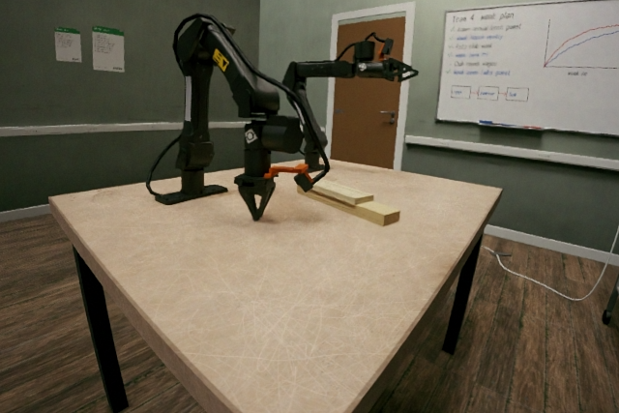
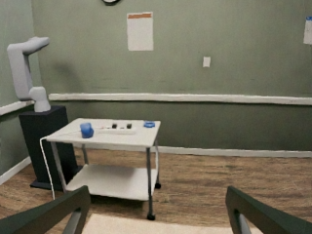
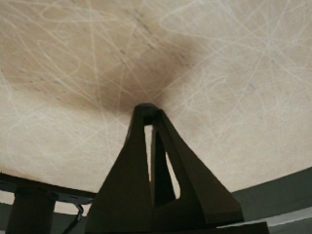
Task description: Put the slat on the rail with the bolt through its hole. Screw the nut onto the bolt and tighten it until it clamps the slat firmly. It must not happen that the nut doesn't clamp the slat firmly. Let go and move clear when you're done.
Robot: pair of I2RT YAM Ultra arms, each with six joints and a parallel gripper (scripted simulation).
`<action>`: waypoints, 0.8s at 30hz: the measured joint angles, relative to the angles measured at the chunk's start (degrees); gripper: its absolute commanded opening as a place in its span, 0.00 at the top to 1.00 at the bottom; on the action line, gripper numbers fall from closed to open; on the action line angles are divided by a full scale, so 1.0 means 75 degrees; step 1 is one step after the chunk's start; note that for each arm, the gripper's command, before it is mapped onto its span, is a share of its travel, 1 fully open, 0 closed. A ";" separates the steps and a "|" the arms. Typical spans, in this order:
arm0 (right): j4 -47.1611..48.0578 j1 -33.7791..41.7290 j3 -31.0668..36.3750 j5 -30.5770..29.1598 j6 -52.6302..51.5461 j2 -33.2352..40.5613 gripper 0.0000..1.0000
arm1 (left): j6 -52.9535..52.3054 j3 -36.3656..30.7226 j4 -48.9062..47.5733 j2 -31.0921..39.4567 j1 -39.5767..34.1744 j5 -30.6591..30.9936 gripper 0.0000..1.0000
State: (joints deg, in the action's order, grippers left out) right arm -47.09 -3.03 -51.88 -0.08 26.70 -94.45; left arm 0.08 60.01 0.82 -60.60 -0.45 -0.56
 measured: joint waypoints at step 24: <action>-0.0332 0.0000 -0.0029 0.0000 0.0000 0.0000 0.88 | 0.0000 0.0000 0.0000 0.0000 0.0000 0.0000 0.00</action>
State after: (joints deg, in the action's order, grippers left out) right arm -49.58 -3.03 -52.10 -0.08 26.70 -94.45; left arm 0.08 60.01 0.82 -60.60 -0.45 -0.56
